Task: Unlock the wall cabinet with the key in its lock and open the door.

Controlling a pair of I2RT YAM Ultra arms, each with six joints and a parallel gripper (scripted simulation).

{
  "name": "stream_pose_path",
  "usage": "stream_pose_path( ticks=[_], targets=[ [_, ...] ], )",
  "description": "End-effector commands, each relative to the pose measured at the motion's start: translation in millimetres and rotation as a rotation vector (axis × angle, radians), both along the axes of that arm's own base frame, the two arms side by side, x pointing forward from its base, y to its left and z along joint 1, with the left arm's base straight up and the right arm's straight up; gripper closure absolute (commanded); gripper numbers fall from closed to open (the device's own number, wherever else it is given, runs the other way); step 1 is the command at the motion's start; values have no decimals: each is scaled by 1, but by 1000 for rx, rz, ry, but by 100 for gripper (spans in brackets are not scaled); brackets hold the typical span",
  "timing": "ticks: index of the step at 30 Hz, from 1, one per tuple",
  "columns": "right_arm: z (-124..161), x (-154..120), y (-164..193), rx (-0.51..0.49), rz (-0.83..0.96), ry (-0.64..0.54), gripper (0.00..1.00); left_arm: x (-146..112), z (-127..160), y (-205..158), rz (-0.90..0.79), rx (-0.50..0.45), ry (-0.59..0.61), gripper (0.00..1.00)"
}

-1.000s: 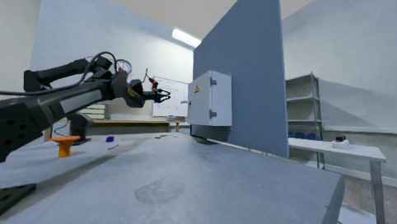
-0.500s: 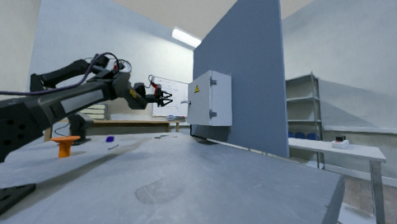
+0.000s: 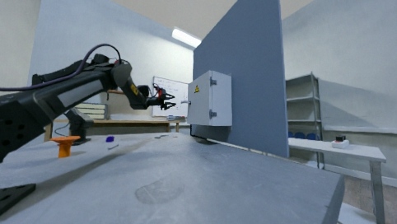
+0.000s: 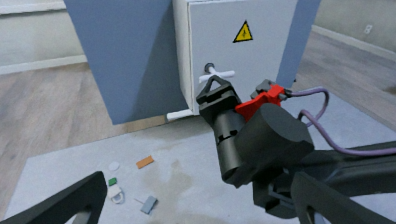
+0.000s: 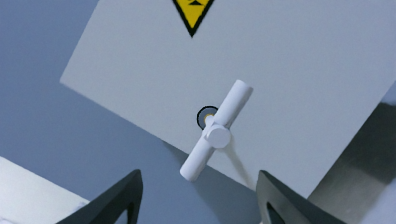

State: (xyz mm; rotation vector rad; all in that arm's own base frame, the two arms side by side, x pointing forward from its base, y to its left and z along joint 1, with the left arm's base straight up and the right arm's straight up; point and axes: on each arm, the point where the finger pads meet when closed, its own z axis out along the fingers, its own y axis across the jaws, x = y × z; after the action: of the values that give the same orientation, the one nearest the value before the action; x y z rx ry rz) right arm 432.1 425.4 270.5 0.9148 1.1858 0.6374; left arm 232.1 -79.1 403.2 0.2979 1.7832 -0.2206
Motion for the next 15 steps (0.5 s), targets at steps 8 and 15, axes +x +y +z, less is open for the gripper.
stream_pose_path(
  ticks=[8, 15],
  targets=[
    [16, 10, -9, 382, 209, 17, 36, 1, 6, -11, -48, -29, -32, 0],
    [17, 18, -21, 582, 286, 0, 36, 2, 5, -10, -43, -27, -29, 0]
  ],
)
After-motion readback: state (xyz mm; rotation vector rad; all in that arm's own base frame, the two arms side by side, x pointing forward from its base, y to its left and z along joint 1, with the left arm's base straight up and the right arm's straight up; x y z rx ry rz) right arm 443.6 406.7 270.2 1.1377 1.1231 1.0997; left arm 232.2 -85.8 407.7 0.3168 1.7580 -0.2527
